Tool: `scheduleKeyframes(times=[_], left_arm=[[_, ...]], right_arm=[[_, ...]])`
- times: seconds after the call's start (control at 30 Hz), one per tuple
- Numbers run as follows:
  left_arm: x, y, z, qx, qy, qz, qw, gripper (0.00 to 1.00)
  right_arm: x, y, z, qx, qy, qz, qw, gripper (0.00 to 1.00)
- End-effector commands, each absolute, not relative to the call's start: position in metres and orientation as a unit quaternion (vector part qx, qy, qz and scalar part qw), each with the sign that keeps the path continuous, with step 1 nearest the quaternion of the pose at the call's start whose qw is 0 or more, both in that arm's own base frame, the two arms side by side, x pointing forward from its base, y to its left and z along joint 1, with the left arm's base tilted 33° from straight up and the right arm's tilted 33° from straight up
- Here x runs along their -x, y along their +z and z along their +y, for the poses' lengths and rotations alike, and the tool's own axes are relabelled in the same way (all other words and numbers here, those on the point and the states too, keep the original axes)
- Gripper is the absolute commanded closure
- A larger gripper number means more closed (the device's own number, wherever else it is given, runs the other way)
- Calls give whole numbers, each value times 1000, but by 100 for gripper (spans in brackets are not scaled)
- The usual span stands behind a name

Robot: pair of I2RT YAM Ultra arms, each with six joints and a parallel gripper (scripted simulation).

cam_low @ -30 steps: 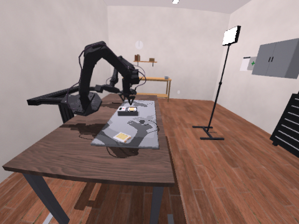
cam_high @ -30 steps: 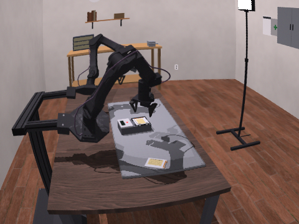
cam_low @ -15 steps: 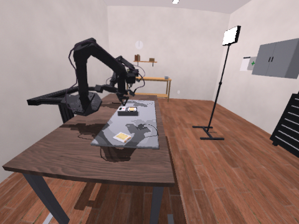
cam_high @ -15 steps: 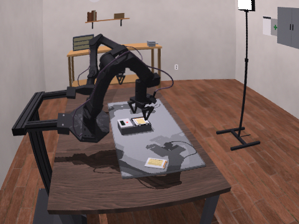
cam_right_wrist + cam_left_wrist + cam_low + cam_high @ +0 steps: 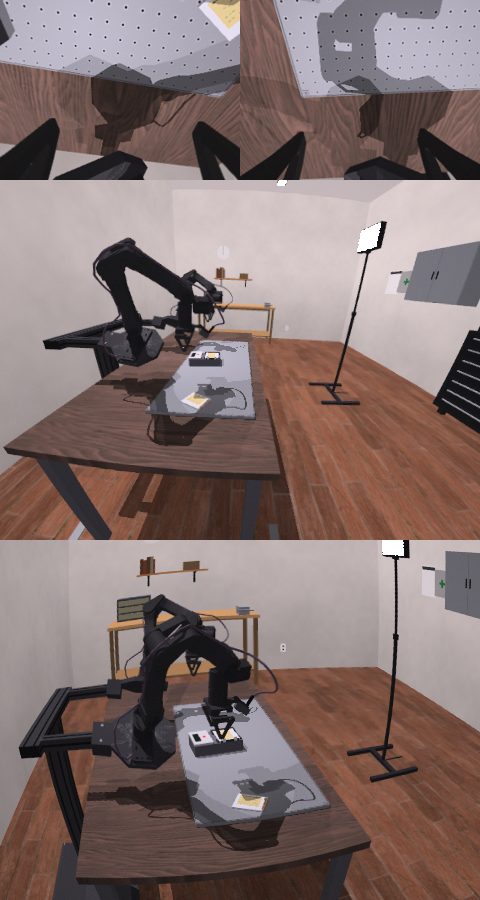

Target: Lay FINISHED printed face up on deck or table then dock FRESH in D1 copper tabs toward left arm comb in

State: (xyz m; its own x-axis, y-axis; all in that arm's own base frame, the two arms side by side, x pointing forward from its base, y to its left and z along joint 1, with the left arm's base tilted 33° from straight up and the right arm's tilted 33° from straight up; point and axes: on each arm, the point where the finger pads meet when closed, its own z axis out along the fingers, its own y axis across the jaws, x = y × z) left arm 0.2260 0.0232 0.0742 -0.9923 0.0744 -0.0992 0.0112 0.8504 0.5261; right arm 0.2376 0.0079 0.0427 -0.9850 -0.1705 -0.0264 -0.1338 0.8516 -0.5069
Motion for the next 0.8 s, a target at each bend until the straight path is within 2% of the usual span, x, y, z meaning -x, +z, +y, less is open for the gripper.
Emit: scheduleKeyframes(times=[0.0,0.6,0.77], left_arm=[[-231,82,19,-14,261,962,76,0],[-231,82,19,-14,261,962,76,0],[-231,82,19,-14,261,962,76,0]], right_arm=[[-220,57,-7,22,-276,960,48,2],[-206,66,-21,22,-276,960,48,2],[-222,79,-22,24,-265,961,71,3]])
